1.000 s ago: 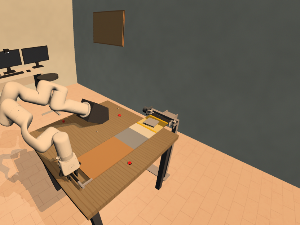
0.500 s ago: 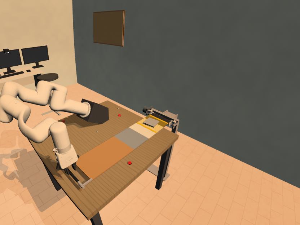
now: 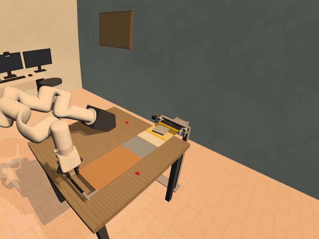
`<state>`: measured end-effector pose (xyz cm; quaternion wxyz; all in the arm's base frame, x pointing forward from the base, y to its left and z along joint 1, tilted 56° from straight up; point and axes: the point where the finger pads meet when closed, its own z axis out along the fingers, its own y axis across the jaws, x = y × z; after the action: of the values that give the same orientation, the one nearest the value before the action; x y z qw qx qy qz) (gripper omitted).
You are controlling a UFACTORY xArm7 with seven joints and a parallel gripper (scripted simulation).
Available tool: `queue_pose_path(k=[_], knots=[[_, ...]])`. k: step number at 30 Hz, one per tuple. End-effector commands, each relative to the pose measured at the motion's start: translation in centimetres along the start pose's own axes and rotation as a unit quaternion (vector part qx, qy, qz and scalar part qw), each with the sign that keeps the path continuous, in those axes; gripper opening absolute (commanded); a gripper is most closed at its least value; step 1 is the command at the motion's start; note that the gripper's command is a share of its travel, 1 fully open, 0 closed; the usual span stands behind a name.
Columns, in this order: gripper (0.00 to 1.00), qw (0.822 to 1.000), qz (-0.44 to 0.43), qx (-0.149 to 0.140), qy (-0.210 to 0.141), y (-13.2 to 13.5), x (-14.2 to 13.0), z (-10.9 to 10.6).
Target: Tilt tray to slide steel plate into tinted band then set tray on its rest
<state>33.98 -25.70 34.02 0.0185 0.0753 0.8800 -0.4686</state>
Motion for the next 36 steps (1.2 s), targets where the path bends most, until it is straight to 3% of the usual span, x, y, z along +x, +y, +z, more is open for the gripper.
queue_pose_path(k=[1,3,4,36], knots=[[0.4,1.0,0.0,0.0,-0.002,0.0,-0.1,-0.58],[0.4,1.0,0.0,0.0,-0.002,0.0,-0.1,-0.59],[1.0,1.0,0.0,0.0,-0.002,0.0,-0.1,-0.59],[1.0,1.0,0.0,0.0,-0.002,0.0,-0.1,-0.59]])
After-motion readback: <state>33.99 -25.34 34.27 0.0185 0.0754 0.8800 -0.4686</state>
